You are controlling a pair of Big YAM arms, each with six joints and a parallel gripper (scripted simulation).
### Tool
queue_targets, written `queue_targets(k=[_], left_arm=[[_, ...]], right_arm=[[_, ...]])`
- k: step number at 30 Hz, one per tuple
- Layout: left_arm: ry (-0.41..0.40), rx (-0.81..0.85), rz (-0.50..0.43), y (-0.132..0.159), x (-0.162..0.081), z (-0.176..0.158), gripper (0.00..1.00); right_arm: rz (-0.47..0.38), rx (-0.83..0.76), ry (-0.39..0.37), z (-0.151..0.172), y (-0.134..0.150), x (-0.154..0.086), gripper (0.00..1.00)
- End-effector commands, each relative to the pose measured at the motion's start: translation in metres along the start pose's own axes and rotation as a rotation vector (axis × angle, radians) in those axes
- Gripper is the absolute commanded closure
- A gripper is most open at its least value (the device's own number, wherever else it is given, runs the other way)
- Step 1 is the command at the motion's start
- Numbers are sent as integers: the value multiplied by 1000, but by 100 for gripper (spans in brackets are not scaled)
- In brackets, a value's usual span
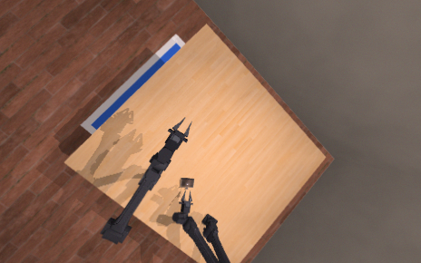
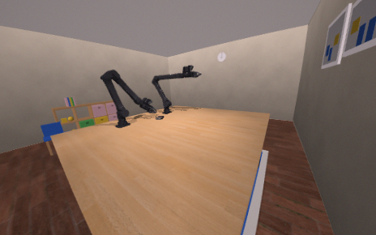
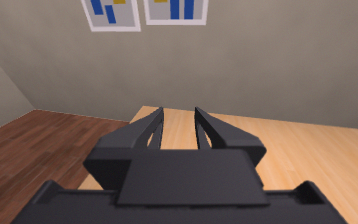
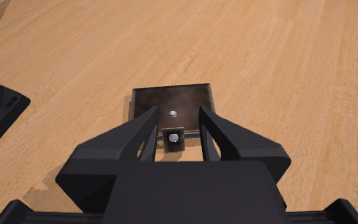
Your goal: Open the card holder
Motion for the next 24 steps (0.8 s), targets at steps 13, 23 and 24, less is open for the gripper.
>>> queue_targets(k=[13, 23, 24], left_arm=[[8, 9, 2, 2, -2, -5, 64], [8, 9, 2, 2, -2, -5, 64], [8, 9, 2, 2, -2, -5, 64]], right_arm=[[-25, -19, -67, -5, 41, -34, 64], [-24, -67, -73, 2, 39, -37, 64], [-33, -68, -56, -5, 37, -27, 64]])
Point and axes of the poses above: on each arm, the point where the finger pads meet when closed, its own x axis out along the fingers, its own z axis across the jaws, y = z × x, the point moved 3 cm from there along -x, back along the fingers, and after that the axes turned 15 degrees about x, right-handed, at the moved point
